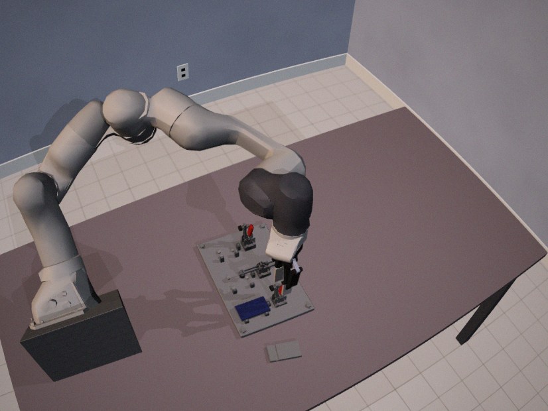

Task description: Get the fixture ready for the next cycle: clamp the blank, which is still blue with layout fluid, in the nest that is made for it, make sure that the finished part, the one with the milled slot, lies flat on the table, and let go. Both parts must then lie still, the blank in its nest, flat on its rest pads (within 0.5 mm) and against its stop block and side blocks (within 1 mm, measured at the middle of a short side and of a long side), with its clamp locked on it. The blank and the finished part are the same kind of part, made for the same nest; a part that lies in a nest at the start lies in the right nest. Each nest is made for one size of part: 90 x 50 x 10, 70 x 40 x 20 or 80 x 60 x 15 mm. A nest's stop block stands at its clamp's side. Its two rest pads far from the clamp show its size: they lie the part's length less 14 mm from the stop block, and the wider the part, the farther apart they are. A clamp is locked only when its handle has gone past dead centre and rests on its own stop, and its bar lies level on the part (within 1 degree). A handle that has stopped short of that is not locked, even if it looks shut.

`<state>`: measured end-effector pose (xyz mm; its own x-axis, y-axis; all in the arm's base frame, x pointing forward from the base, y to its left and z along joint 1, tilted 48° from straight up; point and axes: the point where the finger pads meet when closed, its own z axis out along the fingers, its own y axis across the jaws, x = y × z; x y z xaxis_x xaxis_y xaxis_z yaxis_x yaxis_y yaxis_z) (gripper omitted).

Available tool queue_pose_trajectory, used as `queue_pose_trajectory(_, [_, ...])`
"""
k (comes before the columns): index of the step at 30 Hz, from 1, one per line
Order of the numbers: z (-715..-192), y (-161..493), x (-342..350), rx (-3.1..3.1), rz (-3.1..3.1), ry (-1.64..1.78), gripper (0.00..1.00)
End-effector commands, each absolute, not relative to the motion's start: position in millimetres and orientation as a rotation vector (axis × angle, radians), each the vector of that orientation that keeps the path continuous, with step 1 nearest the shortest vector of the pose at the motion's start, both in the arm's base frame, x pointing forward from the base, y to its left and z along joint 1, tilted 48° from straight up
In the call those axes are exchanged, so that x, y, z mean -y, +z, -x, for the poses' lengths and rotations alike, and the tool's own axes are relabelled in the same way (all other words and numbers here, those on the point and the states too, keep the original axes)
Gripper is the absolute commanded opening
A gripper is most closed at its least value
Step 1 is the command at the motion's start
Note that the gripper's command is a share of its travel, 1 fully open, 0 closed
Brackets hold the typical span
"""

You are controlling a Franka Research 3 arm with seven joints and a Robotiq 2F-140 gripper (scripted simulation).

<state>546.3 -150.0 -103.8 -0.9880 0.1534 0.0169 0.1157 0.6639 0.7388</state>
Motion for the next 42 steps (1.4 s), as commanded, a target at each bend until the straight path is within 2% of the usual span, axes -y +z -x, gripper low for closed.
queue_pose_trajectory(1, [-547, -105, 149, -2.822, -0.237, 1.248, 0.28])
queue_pose_trajectory(29, [-551, -125, 126, -2.822, -0.237, 1.248, 0.28])
queue_pose_trajectory(30, [-551, -125, 126, -2.822, -0.237, 1.248, 0.0])
queue_pose_trajectory(42, [-551, -125, 126, -2.822, -0.237, 1.248, 0.0])
